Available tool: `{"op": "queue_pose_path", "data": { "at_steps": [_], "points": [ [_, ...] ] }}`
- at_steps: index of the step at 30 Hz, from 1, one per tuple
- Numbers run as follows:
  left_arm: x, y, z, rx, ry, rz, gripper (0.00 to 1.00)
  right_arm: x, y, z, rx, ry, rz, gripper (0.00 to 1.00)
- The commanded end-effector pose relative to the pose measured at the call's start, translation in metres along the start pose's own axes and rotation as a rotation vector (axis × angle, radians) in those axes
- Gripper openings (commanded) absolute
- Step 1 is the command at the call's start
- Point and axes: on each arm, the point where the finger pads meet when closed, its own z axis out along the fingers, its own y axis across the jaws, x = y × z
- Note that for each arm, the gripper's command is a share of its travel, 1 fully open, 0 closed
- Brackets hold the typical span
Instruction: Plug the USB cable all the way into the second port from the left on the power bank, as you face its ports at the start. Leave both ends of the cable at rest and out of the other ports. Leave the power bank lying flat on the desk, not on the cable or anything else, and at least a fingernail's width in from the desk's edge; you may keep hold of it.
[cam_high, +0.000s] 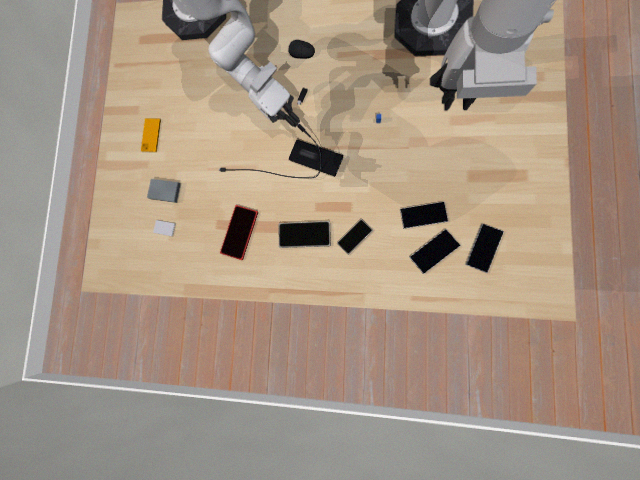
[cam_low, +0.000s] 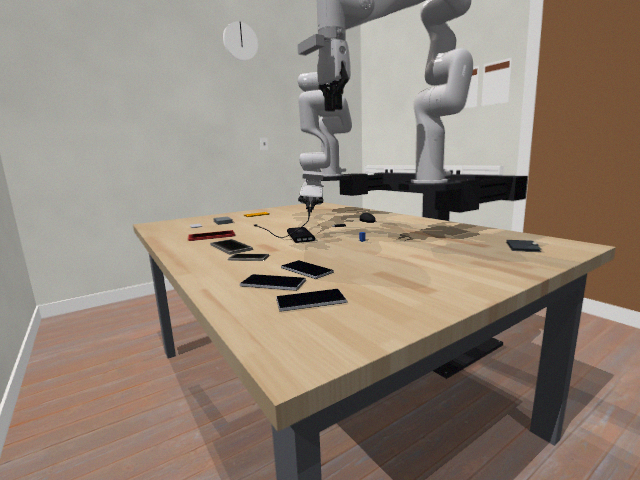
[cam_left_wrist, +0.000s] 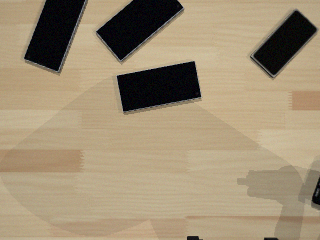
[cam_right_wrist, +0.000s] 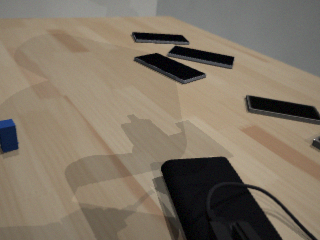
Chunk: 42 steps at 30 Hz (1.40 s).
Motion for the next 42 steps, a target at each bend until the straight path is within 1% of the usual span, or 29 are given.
{"op": "queue_pose_path", "data": {
  "at_steps": [1,16,21,32,35,42],
  "points": [
    [0.0011,0.0,-0.0019,0.0,0.005,0.0,0.31,0.0015,0.0005,0.0005,-0.001,0.003,-0.019,0.0],
    [0.0011,0.0,-0.0019,0.0,0.005,0.0,0.31,0.0015,0.0005,0.0005,-0.002,0.003,-0.282,0.0],
    [0.0011,0.0,-0.0019,0.0,0.005,0.0,0.31,0.0015,0.0005,0.0005,-0.002,0.003,-0.319,0.0],
    [0.0011,0.0,-0.0019,0.0,0.005,0.0,0.31,0.0015,0.0005,0.0005,-0.002,0.003,-0.524,0.0],
    [0.0011,0.0,-0.0019,0.0,0.005,0.0,0.31,0.0015,0.0005,0.0005,-0.002,0.003,-0.525,0.0],
    [0.0011,0.0,-0.0019,0.0,0.005,0.0,0.31,0.0015,0.0005,0.0005,-0.002,0.003,-0.645,0.0]
  ]
}}
